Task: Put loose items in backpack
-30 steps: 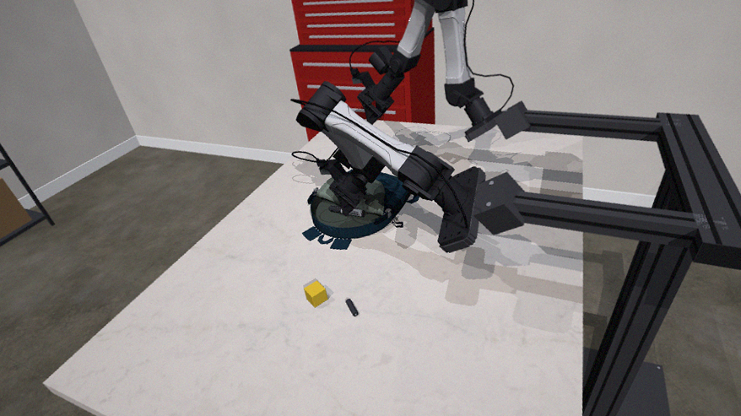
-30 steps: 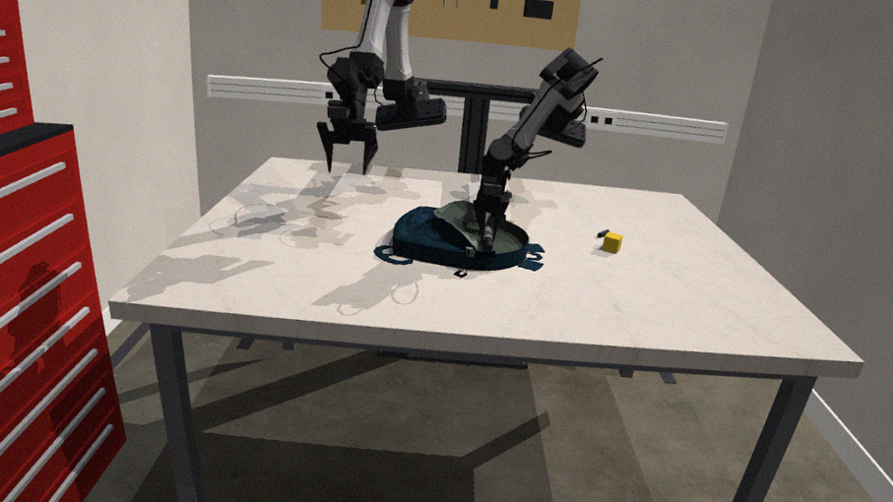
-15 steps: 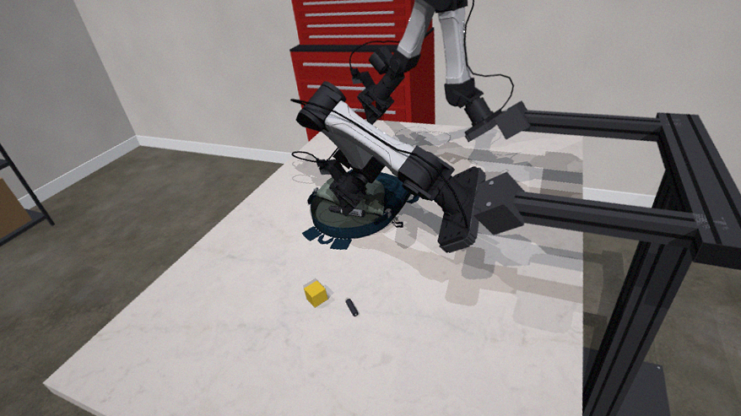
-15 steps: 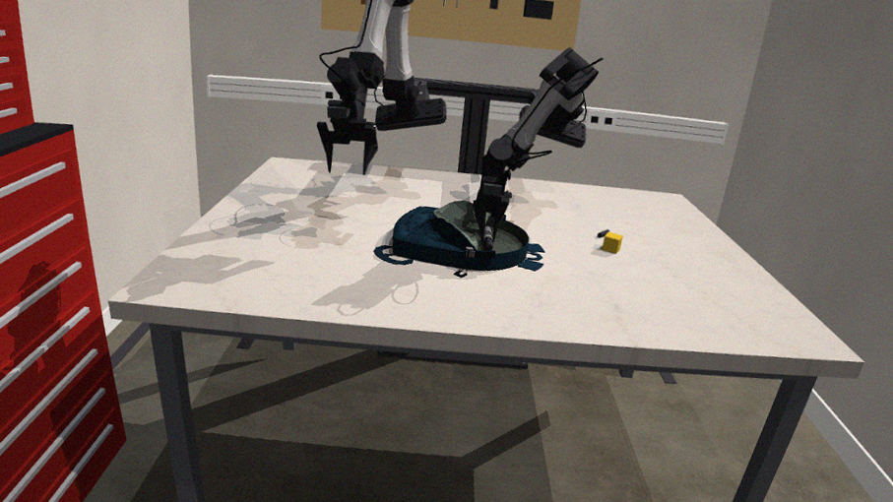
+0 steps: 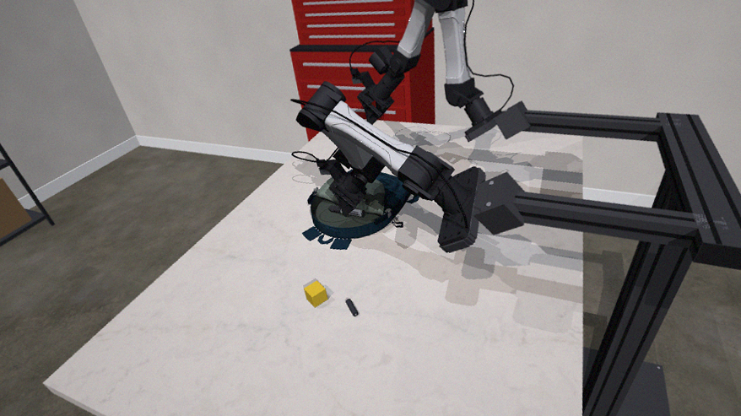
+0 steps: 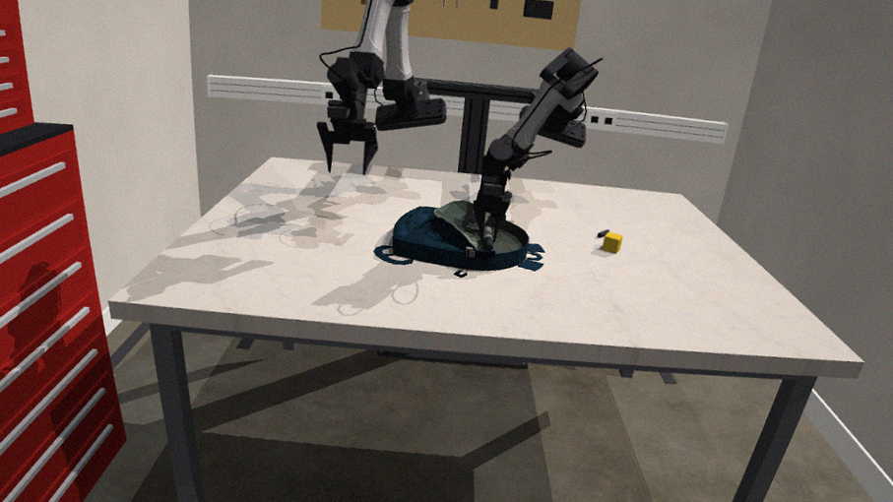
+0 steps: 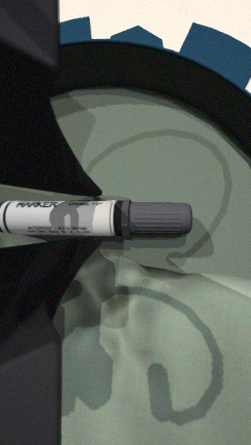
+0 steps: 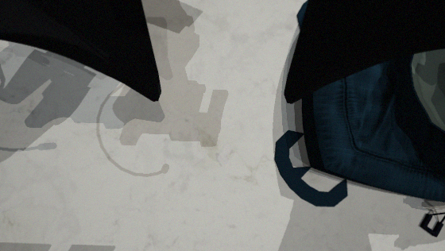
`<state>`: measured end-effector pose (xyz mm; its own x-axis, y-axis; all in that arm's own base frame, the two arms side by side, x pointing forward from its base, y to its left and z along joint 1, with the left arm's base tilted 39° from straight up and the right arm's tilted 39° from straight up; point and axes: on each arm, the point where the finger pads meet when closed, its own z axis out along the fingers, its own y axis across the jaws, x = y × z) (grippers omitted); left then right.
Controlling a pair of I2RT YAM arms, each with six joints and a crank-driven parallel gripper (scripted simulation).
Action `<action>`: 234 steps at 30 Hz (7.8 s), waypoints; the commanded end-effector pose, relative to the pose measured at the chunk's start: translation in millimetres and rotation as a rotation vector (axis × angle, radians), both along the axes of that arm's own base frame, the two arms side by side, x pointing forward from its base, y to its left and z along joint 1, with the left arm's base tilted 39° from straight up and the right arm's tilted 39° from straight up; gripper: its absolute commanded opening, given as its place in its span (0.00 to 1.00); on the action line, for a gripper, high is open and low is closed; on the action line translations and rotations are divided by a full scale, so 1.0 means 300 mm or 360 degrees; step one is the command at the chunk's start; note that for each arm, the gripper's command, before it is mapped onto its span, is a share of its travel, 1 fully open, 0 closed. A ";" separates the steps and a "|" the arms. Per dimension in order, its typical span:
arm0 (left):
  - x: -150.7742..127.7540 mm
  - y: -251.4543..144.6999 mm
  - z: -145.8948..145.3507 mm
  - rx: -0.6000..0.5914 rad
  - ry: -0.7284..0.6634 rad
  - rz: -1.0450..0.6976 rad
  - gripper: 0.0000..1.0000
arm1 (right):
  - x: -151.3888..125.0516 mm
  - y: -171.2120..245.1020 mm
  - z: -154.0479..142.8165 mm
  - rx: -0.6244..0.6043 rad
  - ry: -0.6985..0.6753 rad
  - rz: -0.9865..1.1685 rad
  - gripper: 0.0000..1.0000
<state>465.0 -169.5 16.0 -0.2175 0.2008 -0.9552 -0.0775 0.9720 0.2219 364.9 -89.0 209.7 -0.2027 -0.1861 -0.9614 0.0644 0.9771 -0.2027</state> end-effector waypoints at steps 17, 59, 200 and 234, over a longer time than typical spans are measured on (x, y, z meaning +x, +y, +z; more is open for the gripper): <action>-0.038 -0.044 0.074 -0.0030 -0.0027 -0.0028 0.39 | 0.002 0.004 0.022 -0.0010 -0.0028 0.0007 0.90; -0.037 -0.063 0.161 -0.0059 -0.0074 -0.0028 0.39 | 0.002 0.004 0.022 -0.0010 -0.0028 0.0007 0.90; -0.741 0.508 0.344 0.0721 0.0255 -0.0921 0.44 | 0.002 0.004 0.022 -0.0010 -0.0028 0.0007 0.90; -0.629 1.105 0.016 0.0715 0.0283 -0.0886 0.44 | 0.002 0.004 0.022 -0.0010 -0.0028 0.0007 0.90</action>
